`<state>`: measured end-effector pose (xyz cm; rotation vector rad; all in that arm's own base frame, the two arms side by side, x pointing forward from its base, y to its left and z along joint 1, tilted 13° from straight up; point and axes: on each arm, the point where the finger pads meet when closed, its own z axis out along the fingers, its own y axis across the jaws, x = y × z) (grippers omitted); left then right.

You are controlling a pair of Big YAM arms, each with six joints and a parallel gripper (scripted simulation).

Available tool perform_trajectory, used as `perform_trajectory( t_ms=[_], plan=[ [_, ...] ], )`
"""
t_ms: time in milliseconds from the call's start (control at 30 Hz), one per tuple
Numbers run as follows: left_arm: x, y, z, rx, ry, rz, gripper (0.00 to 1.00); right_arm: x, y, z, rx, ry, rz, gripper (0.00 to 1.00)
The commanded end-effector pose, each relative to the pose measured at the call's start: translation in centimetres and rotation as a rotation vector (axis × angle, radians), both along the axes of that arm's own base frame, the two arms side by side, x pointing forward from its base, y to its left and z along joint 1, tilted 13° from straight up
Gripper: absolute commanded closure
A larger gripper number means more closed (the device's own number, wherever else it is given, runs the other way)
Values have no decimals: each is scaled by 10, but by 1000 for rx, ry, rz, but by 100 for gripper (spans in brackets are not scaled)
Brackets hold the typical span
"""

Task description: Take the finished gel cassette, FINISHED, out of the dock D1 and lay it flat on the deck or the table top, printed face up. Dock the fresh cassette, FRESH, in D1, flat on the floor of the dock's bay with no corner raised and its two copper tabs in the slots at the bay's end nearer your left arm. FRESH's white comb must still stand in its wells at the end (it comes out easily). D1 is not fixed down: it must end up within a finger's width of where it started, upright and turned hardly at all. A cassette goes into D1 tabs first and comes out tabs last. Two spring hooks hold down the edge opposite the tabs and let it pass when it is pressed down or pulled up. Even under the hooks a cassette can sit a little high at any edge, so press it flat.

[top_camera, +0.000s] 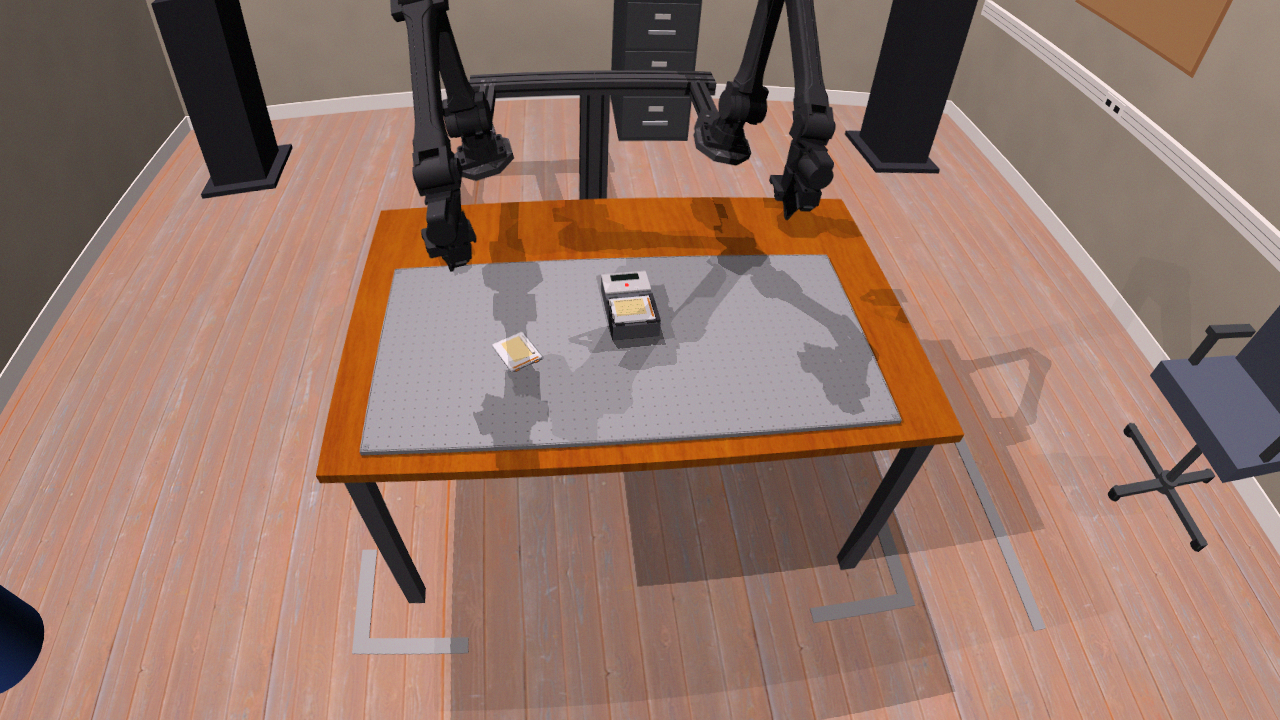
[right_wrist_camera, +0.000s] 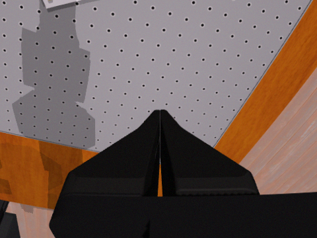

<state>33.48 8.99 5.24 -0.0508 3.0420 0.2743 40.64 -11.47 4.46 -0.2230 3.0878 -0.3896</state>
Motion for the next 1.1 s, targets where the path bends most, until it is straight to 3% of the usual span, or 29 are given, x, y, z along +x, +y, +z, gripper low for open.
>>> perform_trajectory(
  t_ms=[0,233,533,667,1067],
  plan=[
    [8,0,7,7,-35,10,100,-12,-9,14,19,-85,-142,100],
    [8,0,7,7,-35,10,100,-46,-15,18,81,-144,-301,100],
    [8,0,7,7,-35,10,100,-80,-21,21,83,-146,-306,100],
    [8,0,7,7,-35,10,100,-80,-21,21,83,-146,-306,100],
    [26,-36,-22,97,1,-309,100,-80,-21,21,83,-146,-306,100]
  ],
)
